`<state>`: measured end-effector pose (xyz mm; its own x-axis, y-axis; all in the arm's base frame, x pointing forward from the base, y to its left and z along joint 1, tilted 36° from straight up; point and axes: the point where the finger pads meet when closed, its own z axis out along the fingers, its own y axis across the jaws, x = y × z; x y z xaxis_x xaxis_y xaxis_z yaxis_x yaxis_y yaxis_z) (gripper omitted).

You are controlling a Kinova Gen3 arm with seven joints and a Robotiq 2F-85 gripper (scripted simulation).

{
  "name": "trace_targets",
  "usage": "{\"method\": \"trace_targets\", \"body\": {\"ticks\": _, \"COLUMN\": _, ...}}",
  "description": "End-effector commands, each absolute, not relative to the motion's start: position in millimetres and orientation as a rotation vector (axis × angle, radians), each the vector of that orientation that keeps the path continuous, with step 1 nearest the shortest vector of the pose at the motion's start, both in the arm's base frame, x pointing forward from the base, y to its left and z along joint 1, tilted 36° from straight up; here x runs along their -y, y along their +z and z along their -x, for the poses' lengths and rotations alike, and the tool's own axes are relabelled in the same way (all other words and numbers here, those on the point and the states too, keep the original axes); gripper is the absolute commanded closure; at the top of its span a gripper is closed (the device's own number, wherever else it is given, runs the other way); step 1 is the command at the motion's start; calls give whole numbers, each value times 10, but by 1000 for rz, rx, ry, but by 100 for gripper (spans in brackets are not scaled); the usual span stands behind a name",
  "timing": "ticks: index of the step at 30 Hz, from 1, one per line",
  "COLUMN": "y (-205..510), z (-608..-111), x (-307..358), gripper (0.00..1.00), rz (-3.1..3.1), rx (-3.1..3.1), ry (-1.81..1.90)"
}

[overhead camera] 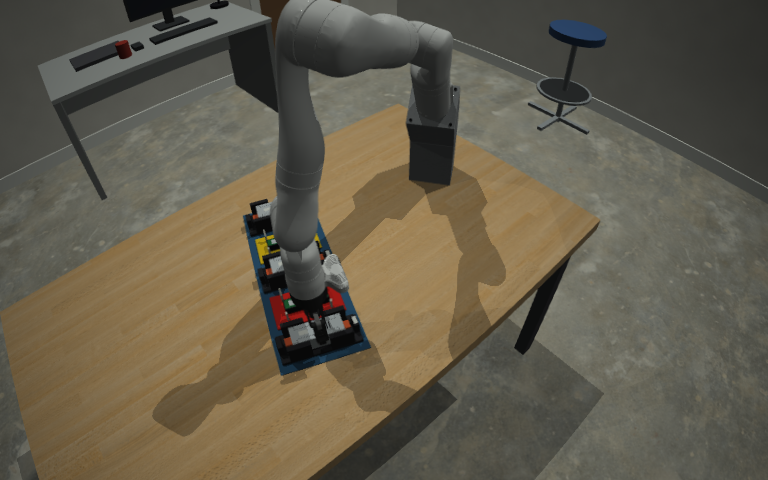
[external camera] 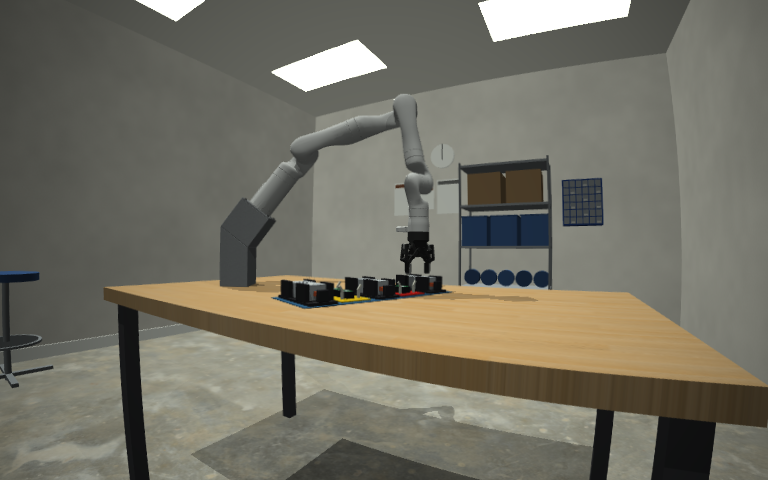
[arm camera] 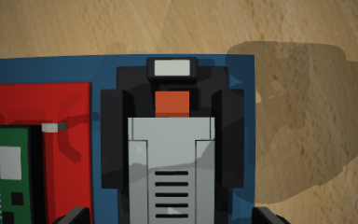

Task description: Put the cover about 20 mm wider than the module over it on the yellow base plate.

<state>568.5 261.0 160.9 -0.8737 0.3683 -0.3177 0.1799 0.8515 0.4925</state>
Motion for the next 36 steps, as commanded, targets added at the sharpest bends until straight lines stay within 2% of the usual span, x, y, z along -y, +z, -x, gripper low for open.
{"method": "trace_targets", "body": {"ticks": 1, "y": 1601, "z": -5712, "x": -2620, "gripper": 0, "rz": -405, "rx": -2617, "ry": 642}}
{"method": "trace_targets", "body": {"ticks": 36, "y": 1514, "z": -5765, "x": -2661, "gripper": 0, "rz": -406, "rx": -2617, "ry": 643}}
